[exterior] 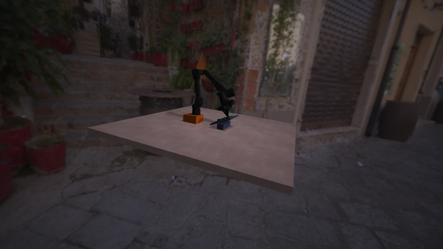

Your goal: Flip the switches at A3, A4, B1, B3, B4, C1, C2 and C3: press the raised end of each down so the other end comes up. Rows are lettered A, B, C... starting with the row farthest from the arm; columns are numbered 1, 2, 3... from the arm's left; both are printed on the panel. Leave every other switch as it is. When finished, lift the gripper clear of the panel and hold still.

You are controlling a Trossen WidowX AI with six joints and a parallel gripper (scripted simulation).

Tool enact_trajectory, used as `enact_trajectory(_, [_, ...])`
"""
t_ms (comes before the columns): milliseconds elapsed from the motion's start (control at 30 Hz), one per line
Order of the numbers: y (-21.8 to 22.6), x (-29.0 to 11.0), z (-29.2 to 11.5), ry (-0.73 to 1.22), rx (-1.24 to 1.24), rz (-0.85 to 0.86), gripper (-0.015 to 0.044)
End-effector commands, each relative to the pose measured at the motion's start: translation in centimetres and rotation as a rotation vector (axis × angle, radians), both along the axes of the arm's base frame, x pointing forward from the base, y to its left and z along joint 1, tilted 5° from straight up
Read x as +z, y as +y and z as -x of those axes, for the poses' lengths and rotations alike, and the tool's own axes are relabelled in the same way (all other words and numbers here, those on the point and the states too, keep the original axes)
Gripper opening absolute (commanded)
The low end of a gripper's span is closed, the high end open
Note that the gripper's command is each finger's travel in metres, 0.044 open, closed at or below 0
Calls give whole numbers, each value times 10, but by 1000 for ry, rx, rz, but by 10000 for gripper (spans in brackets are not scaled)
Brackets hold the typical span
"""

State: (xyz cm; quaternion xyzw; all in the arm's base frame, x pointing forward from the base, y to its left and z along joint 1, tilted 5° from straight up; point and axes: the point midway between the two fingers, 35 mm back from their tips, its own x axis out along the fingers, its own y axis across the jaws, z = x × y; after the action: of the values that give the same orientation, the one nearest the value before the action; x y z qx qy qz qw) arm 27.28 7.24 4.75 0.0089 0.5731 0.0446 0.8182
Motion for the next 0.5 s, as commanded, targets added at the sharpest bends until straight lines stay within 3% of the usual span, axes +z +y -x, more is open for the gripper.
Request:
enact_trajectory(0, [0,-1,0,0,-2,1,0])
enact_trajectory(100, [0,8,2,-3,0,0,0])
enact_trajectory(267, [-5,57,23,-24,-4,0,0])
enact_trajectory(467, [-12,59,23,-23,-4,1,0])
